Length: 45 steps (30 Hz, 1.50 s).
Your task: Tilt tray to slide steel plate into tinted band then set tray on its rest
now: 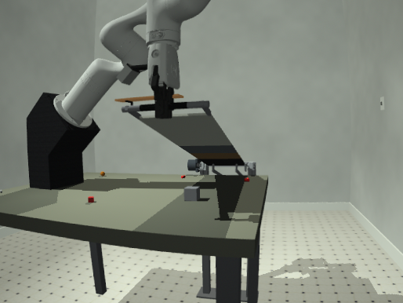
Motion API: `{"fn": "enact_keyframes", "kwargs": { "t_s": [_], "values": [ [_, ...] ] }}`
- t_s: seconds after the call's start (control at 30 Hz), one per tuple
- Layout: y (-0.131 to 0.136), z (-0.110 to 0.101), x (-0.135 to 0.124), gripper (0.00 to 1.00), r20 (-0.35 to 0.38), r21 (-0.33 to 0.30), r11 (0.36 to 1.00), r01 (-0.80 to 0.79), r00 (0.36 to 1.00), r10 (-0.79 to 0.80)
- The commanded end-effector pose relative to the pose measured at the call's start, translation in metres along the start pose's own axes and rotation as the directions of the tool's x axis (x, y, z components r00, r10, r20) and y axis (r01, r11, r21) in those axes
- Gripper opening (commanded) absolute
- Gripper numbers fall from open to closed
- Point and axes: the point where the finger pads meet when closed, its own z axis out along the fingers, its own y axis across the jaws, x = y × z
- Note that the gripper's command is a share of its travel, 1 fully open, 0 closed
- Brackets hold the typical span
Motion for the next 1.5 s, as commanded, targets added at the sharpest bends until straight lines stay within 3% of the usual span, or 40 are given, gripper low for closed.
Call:
{"fn": "enact_keyframes", "kwargs": {
  "t_s": [0.0, 0.53, 0.6, 0.7, 0.73, 0.77, 0.87, 0.93, 1.47],
  "values": [
    [-0.002, 0.007, -0.001, 0.0, 0.004, -0.001, 1.0, 0.001, 1.0, -0.001],
    [-0.005, 0.017, -0.001, 0.0, 0.004, -0.001, 1.0, 0.001, 1.0, -0.001],
    [0.0, -0.003, -0.001, 0.0, 0.004, -0.001, 1.0, 0.001, 1.0, -0.001],
    [0.015, -0.053, -0.001, 0.0, 0.004, -0.001, 1.0, 0.001, 1.0, -0.001],
    [0.017, -0.058, -0.001, 0.0, 0.004, -0.001, 1.0, 0.001, 1.0, -0.001],
    [0.015, -0.053, -0.001, 0.0, 0.004, -0.001, 1.0, 0.001, 1.0, -0.001],
    [0.0, -0.003, -0.001, 0.0, 0.004, -0.001, 1.0, 0.001, 1.0, -0.001],
    [-0.004, 0.016, -0.001, 0.0, 0.004, -0.001, 1.0, 0.001, 1.0, -0.001],
    [-0.006, 0.022, -0.001, 0.0, 0.004, -0.001, 1.0, 0.001, 1.0, -0.001]
  ]
}}
